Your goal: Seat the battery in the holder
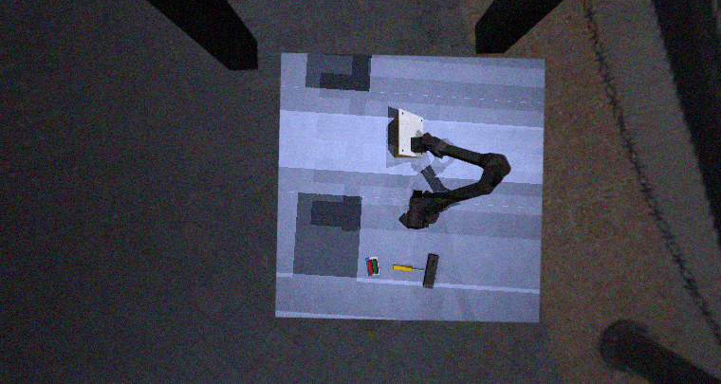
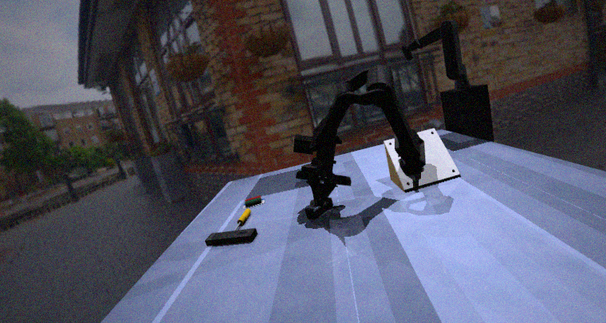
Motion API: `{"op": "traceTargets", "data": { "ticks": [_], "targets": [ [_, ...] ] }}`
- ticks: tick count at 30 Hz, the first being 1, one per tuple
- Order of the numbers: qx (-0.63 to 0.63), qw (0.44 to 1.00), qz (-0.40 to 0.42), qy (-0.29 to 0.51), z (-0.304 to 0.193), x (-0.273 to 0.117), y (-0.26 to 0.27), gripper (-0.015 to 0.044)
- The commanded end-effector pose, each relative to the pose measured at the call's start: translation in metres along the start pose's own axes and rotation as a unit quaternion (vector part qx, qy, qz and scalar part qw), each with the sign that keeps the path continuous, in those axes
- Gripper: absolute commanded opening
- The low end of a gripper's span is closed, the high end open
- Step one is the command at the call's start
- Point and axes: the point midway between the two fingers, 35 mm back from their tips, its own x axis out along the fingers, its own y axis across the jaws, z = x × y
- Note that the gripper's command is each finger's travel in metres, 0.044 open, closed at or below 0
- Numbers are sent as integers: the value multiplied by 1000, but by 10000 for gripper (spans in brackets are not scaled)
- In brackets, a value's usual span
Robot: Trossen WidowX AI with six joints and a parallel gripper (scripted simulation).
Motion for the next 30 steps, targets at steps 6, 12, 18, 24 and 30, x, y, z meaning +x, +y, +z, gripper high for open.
{"op": "traceTargets", "data": {
  "ticks": [6,12,18,24,30],
  "targets": [
    [-2,999,-6,50,-2,5,-3,64],
    [-3,997,-5,76,0,8,-3,64],
    [-5,995,-4,102,1,10,-3,64],
    [-8,992,-2,129,2,11,-2,64],
    [-11,987,0,159,3,12,0,64]
  ]
}}
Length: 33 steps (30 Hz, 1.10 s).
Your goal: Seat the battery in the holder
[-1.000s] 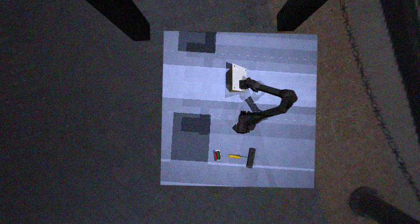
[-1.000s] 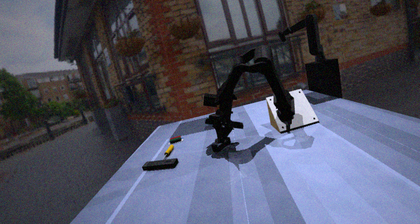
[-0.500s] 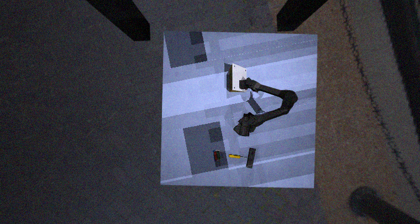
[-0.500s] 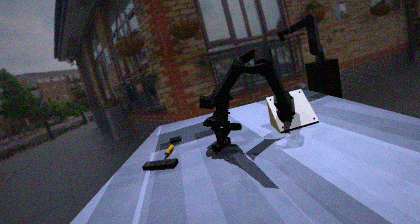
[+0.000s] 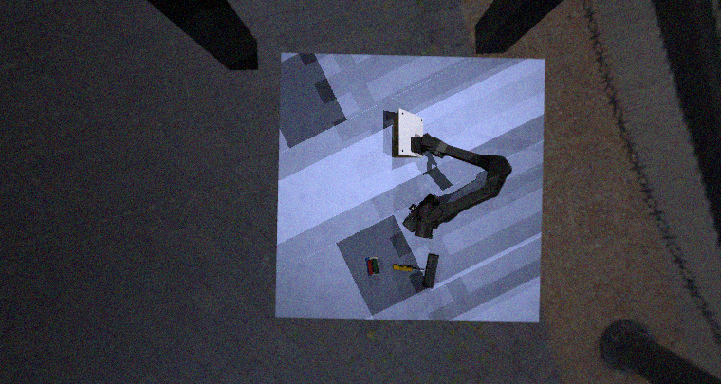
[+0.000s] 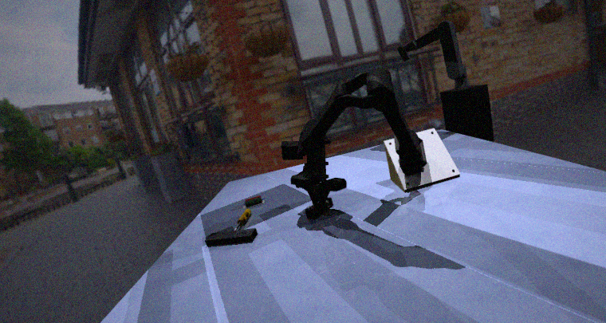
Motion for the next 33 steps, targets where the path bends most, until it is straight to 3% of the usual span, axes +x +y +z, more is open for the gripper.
{"op": "traceTargets", "data": {
  "ticks": [1,18,33],
  "targets": [
    [-2,999,-1,32,-3,2,2,64],
    [-9,994,-5,108,3,4,6,64],
    [-10,994,-9,109,17,6,6,64]
  ]
}}
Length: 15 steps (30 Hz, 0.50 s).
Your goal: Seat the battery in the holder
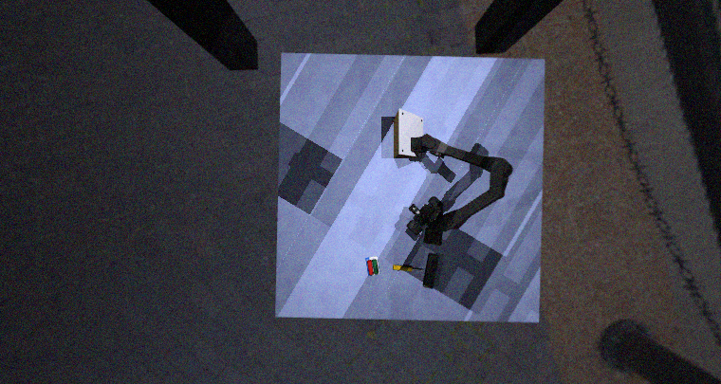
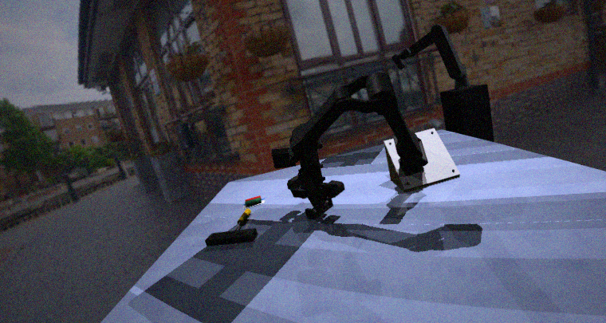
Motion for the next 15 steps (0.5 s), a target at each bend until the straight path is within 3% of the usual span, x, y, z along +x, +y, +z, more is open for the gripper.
{"op": "traceTargets", "data": {
  "ticks": [1,14,15],
  "targets": [
    [-1,1000,0,-1,6,0,1,64],
    [-1,1000,-1,0,6,0,1,64],
    [-1,1000,-1,0,6,0,1,91]
  ]
}}
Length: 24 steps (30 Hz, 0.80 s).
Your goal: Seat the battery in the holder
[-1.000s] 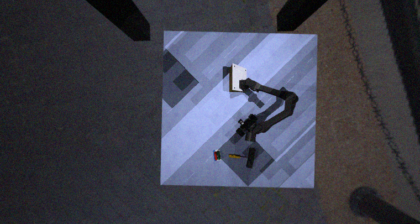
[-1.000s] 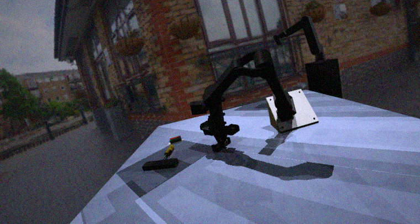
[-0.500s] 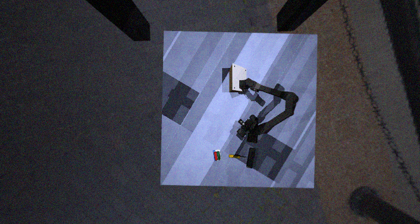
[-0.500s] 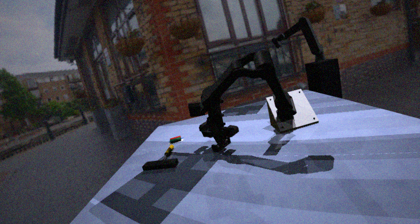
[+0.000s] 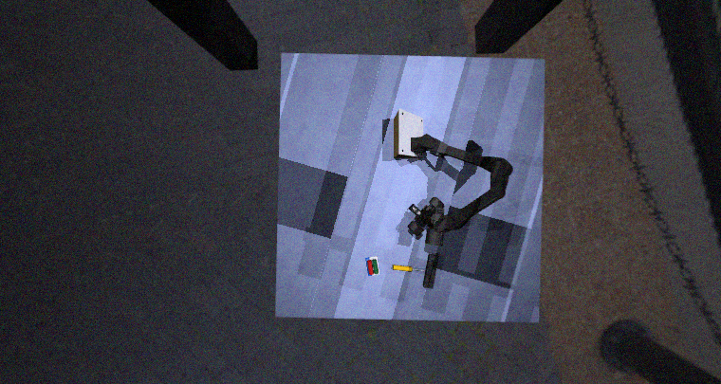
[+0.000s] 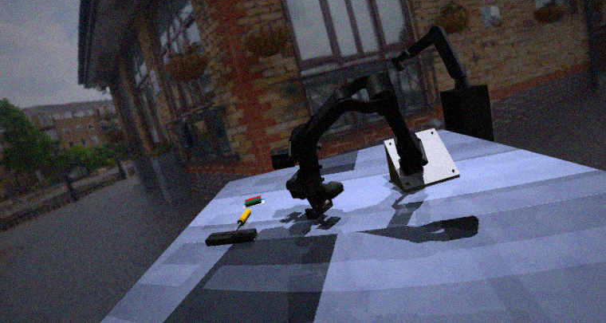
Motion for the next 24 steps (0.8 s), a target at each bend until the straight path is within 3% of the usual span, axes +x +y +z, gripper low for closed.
{"op": "traceTargets", "data": {
  "ticks": [1,3,16,24],
  "targets": [
    [1,1000,0,0,1,0,1,117],
    [1,1000,0,0,1,0,1,166],
    [0,1000,0,0,0,-15,-1,166],
    [1,1000,-1,2,-2,-66,-8,376]
  ]
}}
